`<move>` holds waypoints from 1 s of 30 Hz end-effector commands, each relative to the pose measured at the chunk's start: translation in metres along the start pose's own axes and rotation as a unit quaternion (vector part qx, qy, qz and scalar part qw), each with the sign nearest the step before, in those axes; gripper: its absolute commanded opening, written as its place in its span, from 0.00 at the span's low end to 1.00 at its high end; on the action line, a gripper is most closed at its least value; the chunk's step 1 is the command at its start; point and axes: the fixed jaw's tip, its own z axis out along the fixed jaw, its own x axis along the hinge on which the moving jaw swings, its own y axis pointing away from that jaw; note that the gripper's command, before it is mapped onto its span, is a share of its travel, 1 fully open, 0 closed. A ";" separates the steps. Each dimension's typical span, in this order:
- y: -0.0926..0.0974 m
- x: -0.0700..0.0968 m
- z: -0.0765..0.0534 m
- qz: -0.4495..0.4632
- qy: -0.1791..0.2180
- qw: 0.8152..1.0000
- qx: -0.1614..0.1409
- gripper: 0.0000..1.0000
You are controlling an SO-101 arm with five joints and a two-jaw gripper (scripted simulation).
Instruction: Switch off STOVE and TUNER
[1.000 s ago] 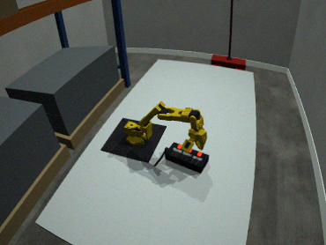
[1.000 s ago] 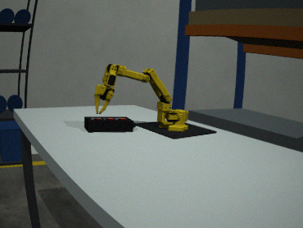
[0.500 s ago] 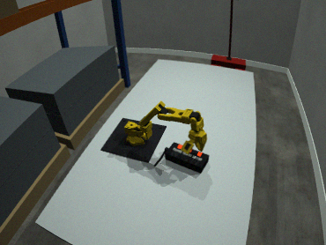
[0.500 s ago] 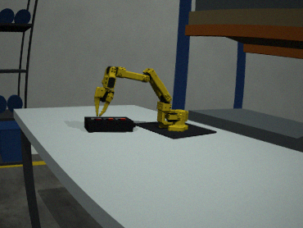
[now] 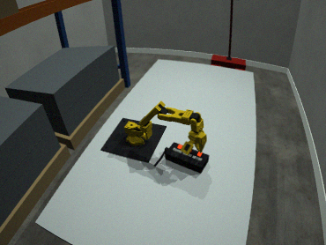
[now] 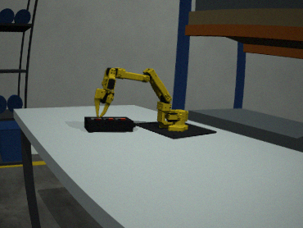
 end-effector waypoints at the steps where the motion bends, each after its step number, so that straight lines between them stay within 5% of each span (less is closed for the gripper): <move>1: 0.003 -0.002 -0.004 0.000 0.004 1.000 -0.012 0.00; 30: 0.002 -0.002 0.000 0.000 0.004 1.000 -0.012 0.00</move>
